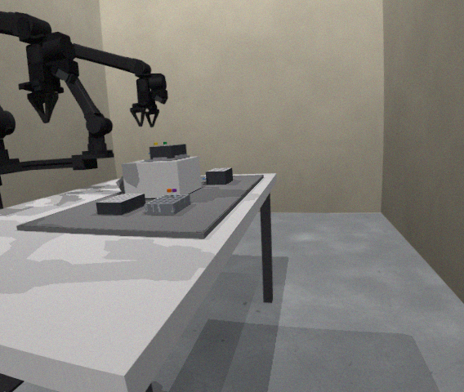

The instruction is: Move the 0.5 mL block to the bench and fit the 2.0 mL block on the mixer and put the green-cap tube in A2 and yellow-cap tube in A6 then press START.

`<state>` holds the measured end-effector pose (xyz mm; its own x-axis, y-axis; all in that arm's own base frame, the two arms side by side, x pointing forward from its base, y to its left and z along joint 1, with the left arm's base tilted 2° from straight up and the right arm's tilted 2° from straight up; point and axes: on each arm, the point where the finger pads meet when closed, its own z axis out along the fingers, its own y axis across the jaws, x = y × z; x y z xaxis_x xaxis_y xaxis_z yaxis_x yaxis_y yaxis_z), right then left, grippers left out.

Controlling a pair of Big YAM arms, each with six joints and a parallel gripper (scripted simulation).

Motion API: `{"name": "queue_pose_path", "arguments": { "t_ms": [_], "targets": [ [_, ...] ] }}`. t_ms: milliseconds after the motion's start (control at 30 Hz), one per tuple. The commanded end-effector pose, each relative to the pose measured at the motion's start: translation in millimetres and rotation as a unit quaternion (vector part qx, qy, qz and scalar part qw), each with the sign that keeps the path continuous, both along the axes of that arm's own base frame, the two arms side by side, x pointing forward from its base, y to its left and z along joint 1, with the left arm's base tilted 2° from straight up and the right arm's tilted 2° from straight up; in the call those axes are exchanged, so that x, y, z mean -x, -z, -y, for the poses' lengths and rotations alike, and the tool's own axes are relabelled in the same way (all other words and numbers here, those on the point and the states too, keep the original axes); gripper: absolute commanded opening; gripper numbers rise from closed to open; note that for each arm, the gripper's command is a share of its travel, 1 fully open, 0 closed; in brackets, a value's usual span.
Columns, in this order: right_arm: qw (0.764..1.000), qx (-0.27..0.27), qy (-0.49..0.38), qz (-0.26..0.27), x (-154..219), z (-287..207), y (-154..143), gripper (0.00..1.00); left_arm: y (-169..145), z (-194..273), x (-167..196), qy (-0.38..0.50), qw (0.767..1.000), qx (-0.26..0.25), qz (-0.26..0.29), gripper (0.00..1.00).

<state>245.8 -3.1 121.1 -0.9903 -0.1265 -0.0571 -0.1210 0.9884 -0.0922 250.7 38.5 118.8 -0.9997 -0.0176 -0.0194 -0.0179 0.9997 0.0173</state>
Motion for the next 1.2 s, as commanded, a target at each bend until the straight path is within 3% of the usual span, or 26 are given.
{"name": "queue_pose_path", "arguments": {
  "t_ms": [0,333,833,1167],
  "targets": [
    [1.0,-0.006,0.007,-0.008,-15.3,12.8,-10.6,0.0,-0.6,-1.5,-3.4,-0.005,1.0,-0.001,0.004,1.0],
    [0.995,-0.024,0.091,-0.017,-25.1,59.5,-13.1,0.0,-2.0,-1.8,-4.8,-0.005,1.0,-0.001,0.006,1.0],
    [0.997,-0.02,0.077,-0.004,-14.1,39.8,-5.3,0.0,-20.5,-4.4,-22.3,-0.005,1.0,-0.004,0.03,1.0],
    [0.996,-0.021,0.08,-0.038,-4.3,39.2,4.0,0.0,-24.4,-5.0,-25.8,-0.005,0.999,-0.005,0.035,1.0]
  ]
}}
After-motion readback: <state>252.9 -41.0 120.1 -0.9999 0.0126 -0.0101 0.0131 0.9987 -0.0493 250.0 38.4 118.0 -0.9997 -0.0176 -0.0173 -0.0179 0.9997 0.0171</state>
